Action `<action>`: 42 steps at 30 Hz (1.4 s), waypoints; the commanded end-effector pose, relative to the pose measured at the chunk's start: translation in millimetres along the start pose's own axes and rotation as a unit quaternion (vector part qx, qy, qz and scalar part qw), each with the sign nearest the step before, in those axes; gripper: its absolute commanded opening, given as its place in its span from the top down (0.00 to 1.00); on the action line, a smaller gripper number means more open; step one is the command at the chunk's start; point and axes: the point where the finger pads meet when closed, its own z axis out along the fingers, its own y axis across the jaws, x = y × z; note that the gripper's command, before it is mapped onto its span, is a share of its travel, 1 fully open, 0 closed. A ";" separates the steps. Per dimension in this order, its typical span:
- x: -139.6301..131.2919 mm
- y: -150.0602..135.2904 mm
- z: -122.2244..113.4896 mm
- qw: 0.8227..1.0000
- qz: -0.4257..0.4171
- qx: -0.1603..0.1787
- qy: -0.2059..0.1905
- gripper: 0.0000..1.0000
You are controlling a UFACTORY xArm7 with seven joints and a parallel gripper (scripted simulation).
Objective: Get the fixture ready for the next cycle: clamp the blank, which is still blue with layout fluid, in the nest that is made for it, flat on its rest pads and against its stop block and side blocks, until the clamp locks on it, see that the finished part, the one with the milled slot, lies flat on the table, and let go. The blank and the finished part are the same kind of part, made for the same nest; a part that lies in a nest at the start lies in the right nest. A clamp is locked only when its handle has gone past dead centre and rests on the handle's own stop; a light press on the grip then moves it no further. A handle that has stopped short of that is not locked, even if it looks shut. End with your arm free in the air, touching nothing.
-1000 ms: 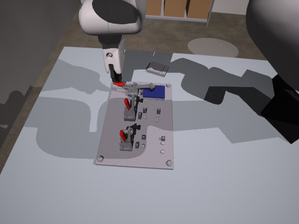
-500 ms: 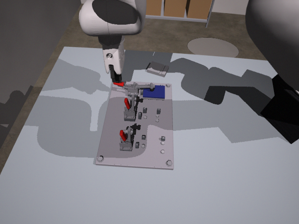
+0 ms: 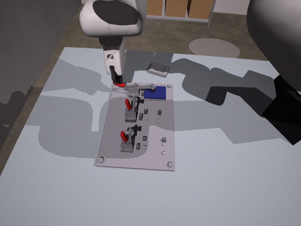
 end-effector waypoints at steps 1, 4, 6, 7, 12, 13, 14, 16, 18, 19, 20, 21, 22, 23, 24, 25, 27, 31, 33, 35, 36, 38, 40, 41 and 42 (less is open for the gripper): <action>0.9 1.5 -1.3 1.000 0.000 -0.002 0.001 1.00; 0.9 1.5 -1.3 1.000 0.000 -0.002 0.001 1.00; 0.9 1.5 -1.1 1.000 0.000 -0.002 0.001 1.00; 0.9 1.5 -0.7 1.000 0.000 -0.002 0.001 1.00; 0.9 1.5 0.7 1.000 0.000 -0.002 0.001 1.00; 0.9 1.5 0.7 1.000 0.000 -0.002 0.001 1.00; 0.9 1.5 0.7 1.000 0.000 -0.002 0.001 1.00; 0.9 1.5 0.7 1.000 0.000 -0.002 0.001 1.00; 0.9 1.5 0.7 1.000 0.000 -0.002 0.001 1.00; 0.9 1.5 0.7 1.000 0.000 -0.002 0.001 1.00; 0.9 1.5 0.7 1.000 0.000 -0.002 0.001 1.00; 0.9 1.5 0.7 1.000 0.000 -0.002 0.001 1.00; 0.9 1.5 0.7 1.000 0.000 -0.002 0.001 1.00; 0.9 1.5 0.7 1.000 0.000 -0.002 0.001 1.00; 0.9 1.5 0.9 1.000 0.000 -0.002 0.001 1.00; 0.9 1.5 1.3 1.000 0.000 -0.002 0.001 1.00; 0.9 1.5 2.2 1.000 0.000 -0.002 0.001 1.00; 0.9 1.5 2.7 1.000 0.000 -0.002 0.001 1.00; 0.9 1.5 2.7 1.000 0.000 -0.002 0.001 1.00; 0.9 1.5 2.7 1.000 0.000 -0.002 0.001 1.00; 0.9 1.5 2.7 1.000 0.000 -0.002 0.001 1.00; 0.9 1.5 2.7 1.000 0.000 -0.002 0.001 1.00; 0.9 1.5 2.7 1.000 0.000 -0.002 0.001 1.00; 0.9 1.5 2.7 1.000 0.000 -0.002 0.001 1.00; 0.9 1.5 2.9 1.000 0.000 -0.002 0.001 1.00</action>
